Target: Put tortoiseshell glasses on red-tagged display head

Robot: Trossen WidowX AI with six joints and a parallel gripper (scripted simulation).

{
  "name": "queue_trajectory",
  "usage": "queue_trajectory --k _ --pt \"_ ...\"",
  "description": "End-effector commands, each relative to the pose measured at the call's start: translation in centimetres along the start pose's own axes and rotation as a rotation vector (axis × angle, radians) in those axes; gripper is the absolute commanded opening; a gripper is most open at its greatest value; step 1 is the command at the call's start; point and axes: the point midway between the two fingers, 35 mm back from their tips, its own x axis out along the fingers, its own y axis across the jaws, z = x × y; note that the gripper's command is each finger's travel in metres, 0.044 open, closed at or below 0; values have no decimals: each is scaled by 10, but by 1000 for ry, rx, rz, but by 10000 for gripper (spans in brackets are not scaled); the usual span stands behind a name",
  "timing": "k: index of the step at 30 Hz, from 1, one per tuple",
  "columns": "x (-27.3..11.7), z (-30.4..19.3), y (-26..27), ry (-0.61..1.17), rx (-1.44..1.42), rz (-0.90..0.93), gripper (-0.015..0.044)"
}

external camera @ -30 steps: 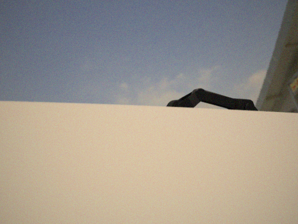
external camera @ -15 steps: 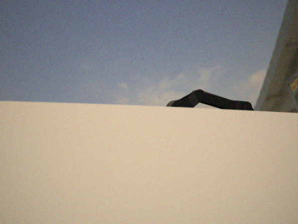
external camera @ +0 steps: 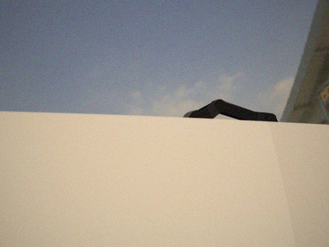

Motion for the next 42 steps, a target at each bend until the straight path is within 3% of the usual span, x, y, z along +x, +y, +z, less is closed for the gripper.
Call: queue_trajectory --k 1,25,42 --pt "1 -1 1 7 5 2 0" --pt "-1 9 0 6 5 3 0" --pt "-60 14 1 7 2 2 0"
